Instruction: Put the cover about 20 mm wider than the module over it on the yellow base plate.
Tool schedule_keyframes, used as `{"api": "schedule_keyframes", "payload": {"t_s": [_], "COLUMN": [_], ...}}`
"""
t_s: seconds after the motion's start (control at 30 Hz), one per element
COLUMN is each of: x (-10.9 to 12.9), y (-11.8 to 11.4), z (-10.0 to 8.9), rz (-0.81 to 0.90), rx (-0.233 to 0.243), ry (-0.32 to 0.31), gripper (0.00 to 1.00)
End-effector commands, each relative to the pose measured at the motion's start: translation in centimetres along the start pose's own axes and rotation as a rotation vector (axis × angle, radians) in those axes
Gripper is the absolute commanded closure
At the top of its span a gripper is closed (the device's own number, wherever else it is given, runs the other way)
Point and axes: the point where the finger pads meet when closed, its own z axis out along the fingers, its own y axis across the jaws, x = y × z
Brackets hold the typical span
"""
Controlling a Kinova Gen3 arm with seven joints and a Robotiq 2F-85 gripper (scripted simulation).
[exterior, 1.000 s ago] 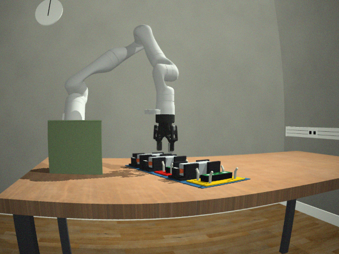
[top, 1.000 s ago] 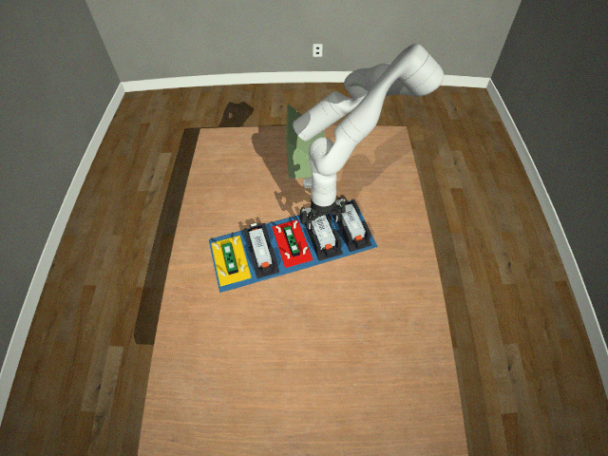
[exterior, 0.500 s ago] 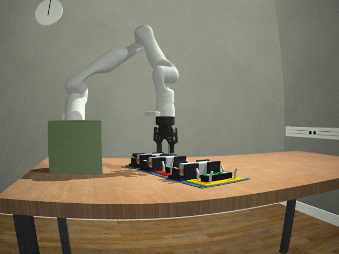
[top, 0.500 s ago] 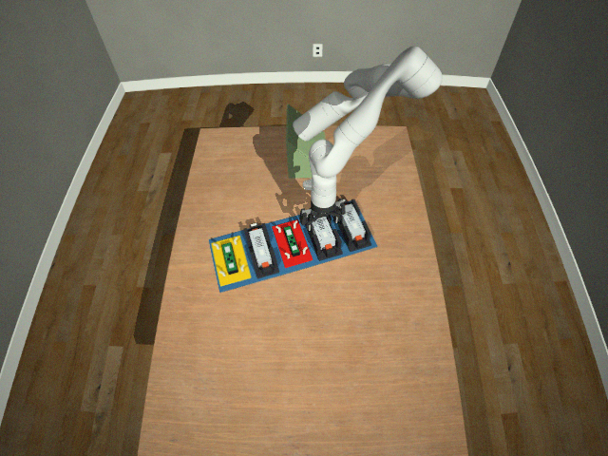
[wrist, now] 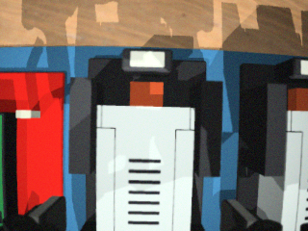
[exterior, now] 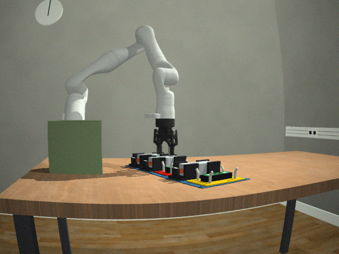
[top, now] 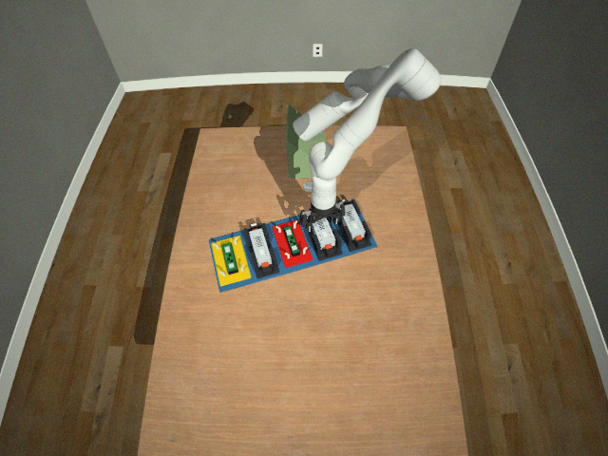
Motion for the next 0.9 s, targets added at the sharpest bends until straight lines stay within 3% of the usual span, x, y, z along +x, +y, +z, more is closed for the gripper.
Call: {"api": "schedule_keyframes", "payload": {"t_s": [0.0,0.87], "x": [0.0,0.0], "y": [0.0,0.0], "z": [0.2,1.7], "rz": [0.000,0.000], "rx": [0.001,0.001], "ry": [-0.001,-0.001], "gripper": [0.00,0.00]}}
